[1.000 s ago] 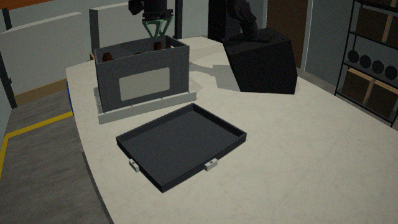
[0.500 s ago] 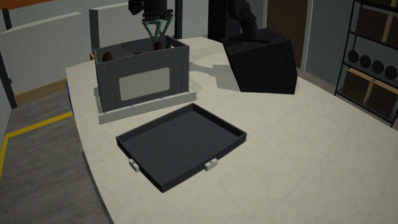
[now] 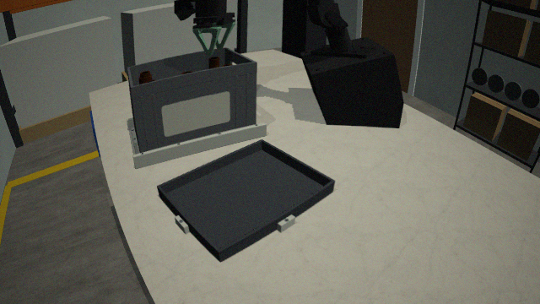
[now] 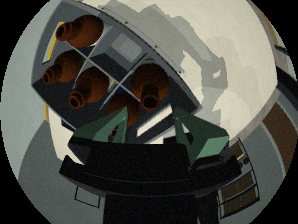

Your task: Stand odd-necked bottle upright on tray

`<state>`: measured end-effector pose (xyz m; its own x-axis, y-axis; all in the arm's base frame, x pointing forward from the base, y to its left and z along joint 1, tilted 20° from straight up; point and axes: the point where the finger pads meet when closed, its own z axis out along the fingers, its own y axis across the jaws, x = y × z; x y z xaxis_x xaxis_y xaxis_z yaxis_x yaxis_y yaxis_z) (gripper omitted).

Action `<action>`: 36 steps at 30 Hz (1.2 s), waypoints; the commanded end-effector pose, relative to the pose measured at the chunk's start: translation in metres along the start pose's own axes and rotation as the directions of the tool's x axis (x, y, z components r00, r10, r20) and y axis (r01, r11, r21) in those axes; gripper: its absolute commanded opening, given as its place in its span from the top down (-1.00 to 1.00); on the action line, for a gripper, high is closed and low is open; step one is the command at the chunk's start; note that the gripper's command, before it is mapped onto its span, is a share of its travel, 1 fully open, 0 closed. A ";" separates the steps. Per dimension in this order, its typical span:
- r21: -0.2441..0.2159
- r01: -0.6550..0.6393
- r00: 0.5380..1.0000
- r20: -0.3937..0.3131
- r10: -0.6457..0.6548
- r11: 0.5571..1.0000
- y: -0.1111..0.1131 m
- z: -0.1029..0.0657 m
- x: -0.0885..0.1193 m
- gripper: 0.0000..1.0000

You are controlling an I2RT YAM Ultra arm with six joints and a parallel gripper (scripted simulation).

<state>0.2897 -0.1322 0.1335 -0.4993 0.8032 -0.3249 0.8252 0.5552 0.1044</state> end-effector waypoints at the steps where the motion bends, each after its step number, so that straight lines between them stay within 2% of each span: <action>1: -0.030 -0.004 0.999 0.049 0.006 1.000 0.006 -0.011 -0.014 -0.21; 9: -0.021 -0.003 0.999 0.035 0.003 1.000 0.006 -0.007 -0.012 -0.21; 12: -0.029 -0.004 0.999 0.047 0.005 1.000 0.006 -0.012 -0.014 -0.21; 36: -0.028 -0.004 0.999 0.045 0.005 1.000 0.006 -0.011 -0.014 -0.21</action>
<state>0.2898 -0.1322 0.1322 -0.5006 0.8037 -0.3217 0.8256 0.5550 0.1020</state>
